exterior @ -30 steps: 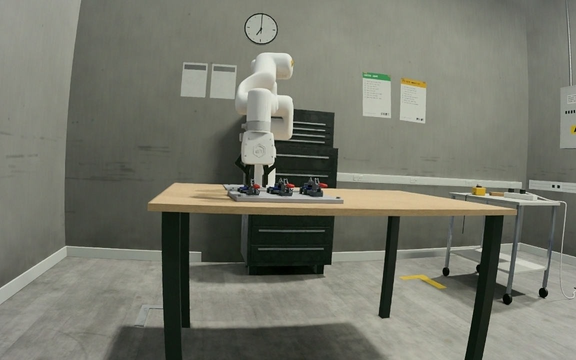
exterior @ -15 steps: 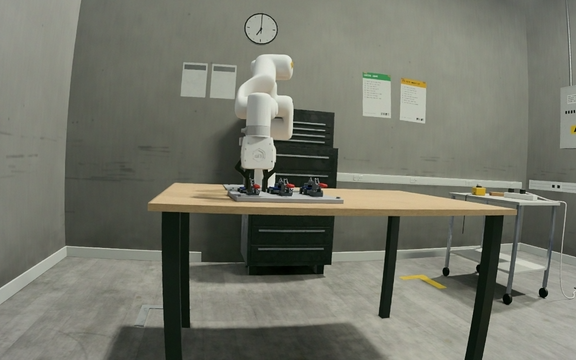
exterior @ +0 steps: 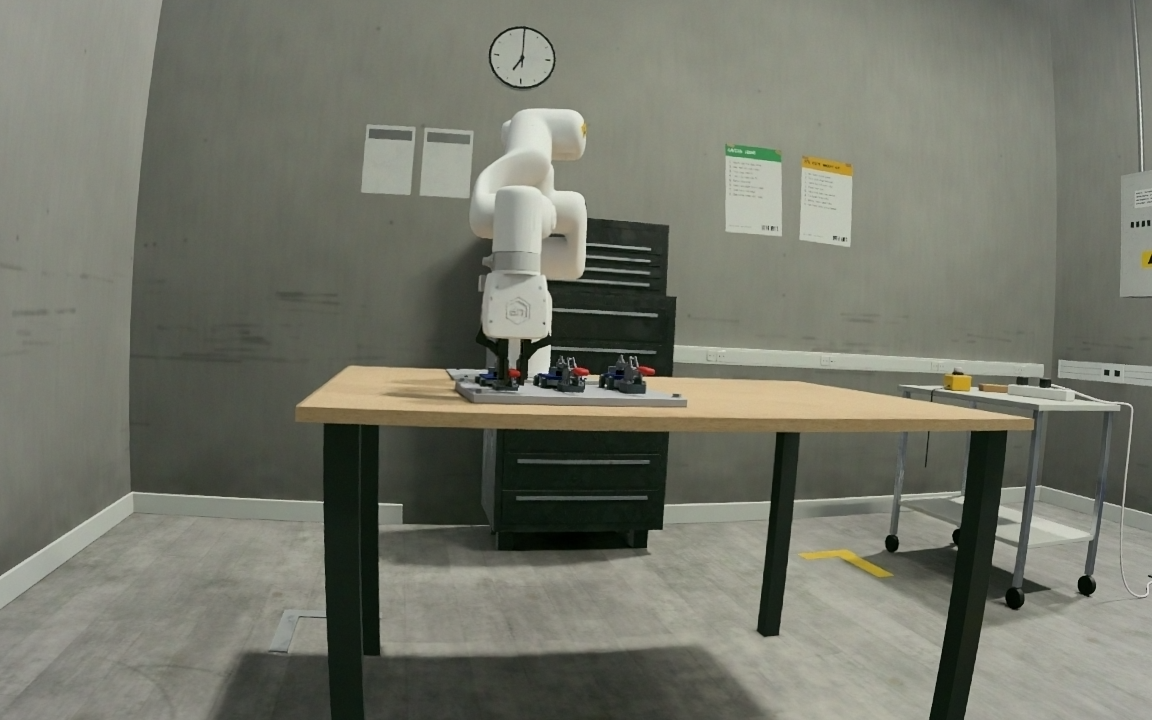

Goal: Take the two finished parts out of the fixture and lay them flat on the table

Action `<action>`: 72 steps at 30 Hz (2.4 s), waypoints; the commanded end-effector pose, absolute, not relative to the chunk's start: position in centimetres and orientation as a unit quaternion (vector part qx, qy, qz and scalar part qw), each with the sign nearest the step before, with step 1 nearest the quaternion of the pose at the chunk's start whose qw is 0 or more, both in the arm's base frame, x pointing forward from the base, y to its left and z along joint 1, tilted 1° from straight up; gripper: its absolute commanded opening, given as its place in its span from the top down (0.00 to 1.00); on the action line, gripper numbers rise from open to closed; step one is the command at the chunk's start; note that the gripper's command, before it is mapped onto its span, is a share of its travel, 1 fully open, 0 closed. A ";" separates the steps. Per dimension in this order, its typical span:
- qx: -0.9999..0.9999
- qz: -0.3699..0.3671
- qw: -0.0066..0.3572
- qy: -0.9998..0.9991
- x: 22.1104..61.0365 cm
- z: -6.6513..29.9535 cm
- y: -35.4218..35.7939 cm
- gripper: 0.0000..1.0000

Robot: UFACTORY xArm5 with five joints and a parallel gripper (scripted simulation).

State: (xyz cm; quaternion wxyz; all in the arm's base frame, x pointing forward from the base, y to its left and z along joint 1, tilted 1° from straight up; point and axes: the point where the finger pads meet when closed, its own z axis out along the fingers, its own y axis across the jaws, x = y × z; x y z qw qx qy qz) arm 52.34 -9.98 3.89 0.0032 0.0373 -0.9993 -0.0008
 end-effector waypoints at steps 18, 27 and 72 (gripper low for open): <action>0.037 0.000 0.001 -0.999 52.5 4.1 -10.1 1.00; 0.037 0.000 0.001 -0.999 52.5 4.2 -10.1 1.00; 0.037 0.000 0.000 -0.999 51.9 5.5 -10.1 1.00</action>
